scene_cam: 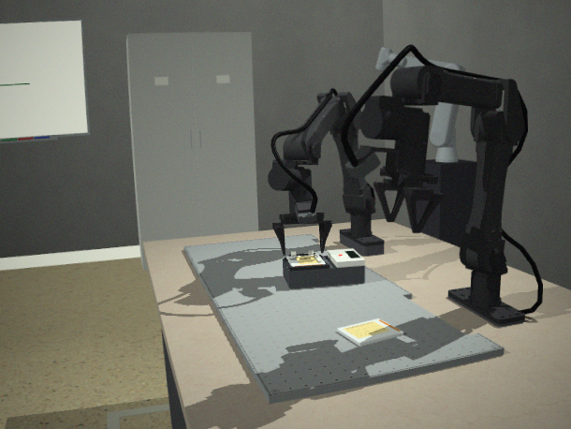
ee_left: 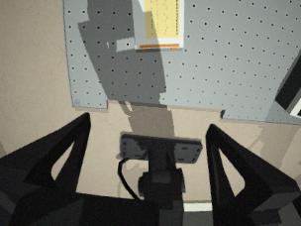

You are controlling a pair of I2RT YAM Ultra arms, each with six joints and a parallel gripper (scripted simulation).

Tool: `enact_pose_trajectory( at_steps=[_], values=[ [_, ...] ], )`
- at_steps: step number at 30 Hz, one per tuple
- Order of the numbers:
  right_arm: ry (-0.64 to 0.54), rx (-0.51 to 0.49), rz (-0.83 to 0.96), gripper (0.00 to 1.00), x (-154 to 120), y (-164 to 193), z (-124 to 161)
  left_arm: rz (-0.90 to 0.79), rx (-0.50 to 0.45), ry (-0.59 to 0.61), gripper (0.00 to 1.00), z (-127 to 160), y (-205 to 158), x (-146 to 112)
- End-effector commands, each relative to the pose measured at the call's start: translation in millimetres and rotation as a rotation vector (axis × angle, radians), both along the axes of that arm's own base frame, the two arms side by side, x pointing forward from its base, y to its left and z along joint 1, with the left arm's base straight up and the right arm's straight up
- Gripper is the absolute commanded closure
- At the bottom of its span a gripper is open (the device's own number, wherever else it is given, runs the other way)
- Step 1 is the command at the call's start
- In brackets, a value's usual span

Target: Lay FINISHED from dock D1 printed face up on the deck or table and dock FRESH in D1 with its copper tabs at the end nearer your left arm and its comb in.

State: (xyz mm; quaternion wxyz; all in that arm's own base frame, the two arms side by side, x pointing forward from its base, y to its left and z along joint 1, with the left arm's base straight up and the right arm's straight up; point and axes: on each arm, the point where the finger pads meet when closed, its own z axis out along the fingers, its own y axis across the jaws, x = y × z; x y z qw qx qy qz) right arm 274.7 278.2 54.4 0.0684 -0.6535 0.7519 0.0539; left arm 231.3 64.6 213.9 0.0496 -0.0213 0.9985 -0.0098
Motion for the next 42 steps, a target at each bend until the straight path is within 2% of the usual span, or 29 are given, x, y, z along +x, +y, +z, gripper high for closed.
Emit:
enact_pose_trajectory(
  at_steps=[1, 42],
  values=[
    [-0.035, 0.035, 0.001, 0.02, 7.4, 2.5, 22.4, -0.006, -0.036, 0.080, 0.00, 12.0, 1.2, 5.0],
    [-0.031, 0.034, 0.007, 0.02, 2.8, 1.7, 26.7, -0.006, -0.036, 0.080, 0.00, 12.0, 1.2, 5.0]
  ],
)
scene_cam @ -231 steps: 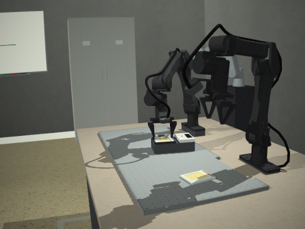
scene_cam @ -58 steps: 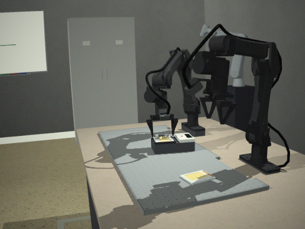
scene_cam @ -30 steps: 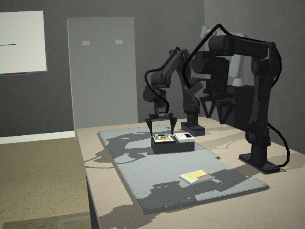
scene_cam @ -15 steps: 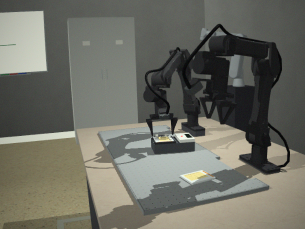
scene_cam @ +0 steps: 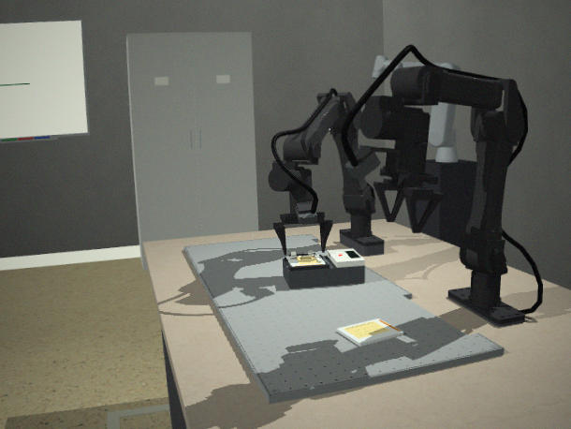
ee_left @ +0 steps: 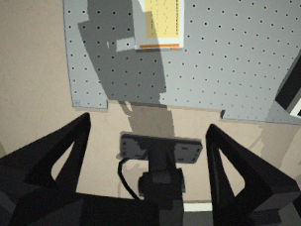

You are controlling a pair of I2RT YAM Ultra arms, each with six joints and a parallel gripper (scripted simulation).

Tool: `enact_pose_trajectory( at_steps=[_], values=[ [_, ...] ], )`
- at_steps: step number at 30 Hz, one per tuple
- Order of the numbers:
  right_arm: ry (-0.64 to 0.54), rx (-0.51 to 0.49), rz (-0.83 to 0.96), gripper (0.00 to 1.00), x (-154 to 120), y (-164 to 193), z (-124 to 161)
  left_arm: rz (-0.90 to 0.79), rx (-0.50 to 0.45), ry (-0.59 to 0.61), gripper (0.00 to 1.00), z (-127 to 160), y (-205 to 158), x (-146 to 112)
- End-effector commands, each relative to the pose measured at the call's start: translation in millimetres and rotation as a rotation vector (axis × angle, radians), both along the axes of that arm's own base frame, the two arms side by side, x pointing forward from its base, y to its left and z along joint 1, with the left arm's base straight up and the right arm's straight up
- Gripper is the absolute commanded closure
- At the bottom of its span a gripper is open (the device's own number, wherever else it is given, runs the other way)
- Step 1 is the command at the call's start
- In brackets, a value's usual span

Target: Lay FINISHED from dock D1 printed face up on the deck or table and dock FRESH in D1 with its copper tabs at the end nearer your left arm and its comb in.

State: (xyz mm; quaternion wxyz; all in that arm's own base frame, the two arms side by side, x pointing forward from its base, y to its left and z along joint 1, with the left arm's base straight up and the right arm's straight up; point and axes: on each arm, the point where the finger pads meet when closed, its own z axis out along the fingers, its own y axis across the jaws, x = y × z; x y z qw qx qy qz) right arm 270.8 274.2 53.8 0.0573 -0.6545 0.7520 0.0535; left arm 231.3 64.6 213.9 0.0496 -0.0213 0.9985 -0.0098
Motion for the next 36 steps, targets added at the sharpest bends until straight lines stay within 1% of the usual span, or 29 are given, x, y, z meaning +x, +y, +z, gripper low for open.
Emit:
enact_pose_trajectory(
  at_steps=[1, 24, 28, 36],
  values=[
    [-0.047, 0.049, 0.004, 0.02, 6.7, 5.7, 27.3, -0.006, -0.036, 0.080, 0.00, 12.0, 1.2, 5.0],
    [-0.052, 0.054, 0.006, 0.02, 6.0, 6.8, 29.8, -0.006, -0.036, 0.080, 0.00, 12.0, 1.2, 5.0],
    [-0.041, 0.046, 0.008, 0.02, 4.6, 7.1, 24.6, -0.006, -0.036, 0.080, 0.00, 12.0, 1.2, 5.0],
    [-0.041, 0.046, 0.008, 0.02, 4.5, 7.1, 24.4, -0.006, -0.036, 0.080, 0.00, 12.0, 1.2, 5.0]
  ],
)
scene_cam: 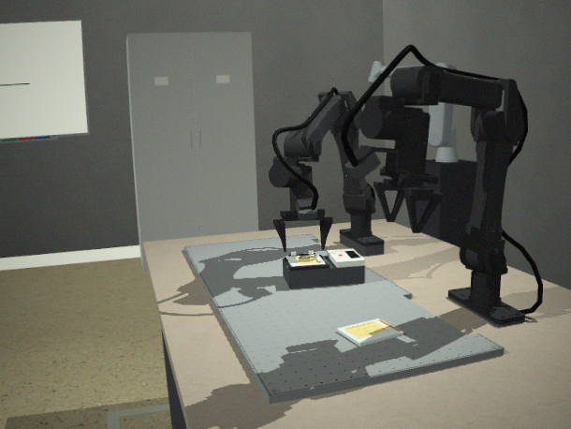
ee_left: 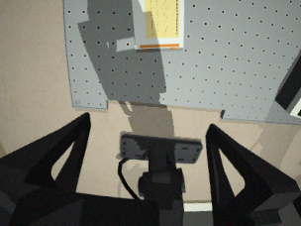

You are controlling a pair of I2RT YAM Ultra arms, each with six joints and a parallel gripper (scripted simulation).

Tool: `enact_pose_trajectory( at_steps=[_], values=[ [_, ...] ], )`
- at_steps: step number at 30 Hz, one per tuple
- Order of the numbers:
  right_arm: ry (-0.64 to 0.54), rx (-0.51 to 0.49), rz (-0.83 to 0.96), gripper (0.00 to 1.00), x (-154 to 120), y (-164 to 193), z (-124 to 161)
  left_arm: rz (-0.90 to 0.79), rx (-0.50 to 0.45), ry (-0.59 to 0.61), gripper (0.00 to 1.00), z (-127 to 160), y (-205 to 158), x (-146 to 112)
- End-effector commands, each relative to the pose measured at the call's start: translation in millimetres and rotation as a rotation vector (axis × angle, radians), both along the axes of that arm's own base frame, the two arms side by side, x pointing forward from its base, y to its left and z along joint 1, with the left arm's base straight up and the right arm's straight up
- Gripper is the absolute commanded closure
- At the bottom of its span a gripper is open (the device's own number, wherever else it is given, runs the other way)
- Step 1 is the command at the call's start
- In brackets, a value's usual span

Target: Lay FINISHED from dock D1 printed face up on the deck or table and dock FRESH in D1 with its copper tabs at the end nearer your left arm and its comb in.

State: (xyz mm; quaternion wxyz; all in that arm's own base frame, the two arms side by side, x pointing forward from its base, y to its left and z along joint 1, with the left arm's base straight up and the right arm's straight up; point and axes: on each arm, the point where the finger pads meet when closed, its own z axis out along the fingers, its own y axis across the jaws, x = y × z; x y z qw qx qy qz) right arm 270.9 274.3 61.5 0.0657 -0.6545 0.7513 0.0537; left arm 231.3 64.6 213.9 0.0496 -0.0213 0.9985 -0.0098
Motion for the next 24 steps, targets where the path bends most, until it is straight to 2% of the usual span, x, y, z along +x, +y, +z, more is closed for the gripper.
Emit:
enact_pose_trajectory(
  at_steps=[1, 24],
  values=[
    [-0.029, 0.034, 0.008, 0.02, 4.3, 7.0, 16.7, -0.006, -0.036, 0.080, 0.00, 12.0, 1.2, 5.0],
    [-0.021, 0.028, 0.010, 0.02, 3.5, 7.9, 11.4, -0.006, -0.036, 0.080, 0.00, 12.0, 1.2, 5.0]
  ],
)
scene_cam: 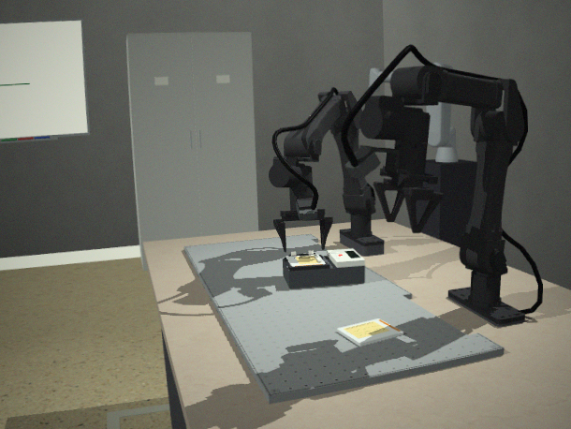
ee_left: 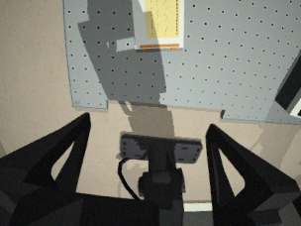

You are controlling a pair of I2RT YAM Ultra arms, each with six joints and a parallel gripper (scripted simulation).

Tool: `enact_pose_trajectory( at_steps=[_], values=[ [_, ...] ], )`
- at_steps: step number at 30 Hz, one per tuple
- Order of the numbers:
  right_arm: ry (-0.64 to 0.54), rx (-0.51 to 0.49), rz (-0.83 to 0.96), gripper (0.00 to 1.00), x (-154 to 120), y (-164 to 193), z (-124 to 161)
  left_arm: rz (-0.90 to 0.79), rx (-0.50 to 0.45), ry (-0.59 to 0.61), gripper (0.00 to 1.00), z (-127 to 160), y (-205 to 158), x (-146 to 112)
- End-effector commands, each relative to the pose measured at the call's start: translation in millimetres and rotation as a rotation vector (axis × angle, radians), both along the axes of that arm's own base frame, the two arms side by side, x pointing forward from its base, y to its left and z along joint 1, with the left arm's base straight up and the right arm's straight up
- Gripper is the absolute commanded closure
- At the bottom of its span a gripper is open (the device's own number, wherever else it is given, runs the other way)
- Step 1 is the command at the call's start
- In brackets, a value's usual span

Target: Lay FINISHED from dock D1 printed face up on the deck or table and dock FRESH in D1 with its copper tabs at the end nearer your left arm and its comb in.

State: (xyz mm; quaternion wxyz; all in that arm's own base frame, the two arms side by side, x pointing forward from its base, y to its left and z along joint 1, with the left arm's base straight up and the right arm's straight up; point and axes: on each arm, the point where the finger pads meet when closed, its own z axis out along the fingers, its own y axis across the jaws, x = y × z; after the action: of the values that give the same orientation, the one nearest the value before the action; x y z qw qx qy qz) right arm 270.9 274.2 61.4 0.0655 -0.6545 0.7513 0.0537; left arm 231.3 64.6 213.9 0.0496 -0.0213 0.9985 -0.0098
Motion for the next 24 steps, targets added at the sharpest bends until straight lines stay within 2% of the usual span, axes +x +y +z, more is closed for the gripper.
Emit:
enact_pose_trajectory(
  at_steps=[1, 24],
  values=[
    [-0.013, 0.022, 0.012, 0.02, 3.4, 8.2, 10.1, -0.006, -0.036, 0.080, 0.00, 12.0, 1.2, 5.0],
    [-0.006, 0.017, 0.014, 0.02, 2.0, 10.0, 0.9, -0.006, -0.036, 0.080, 0.00, 12.0, 1.2, 5.0]
  ],
)
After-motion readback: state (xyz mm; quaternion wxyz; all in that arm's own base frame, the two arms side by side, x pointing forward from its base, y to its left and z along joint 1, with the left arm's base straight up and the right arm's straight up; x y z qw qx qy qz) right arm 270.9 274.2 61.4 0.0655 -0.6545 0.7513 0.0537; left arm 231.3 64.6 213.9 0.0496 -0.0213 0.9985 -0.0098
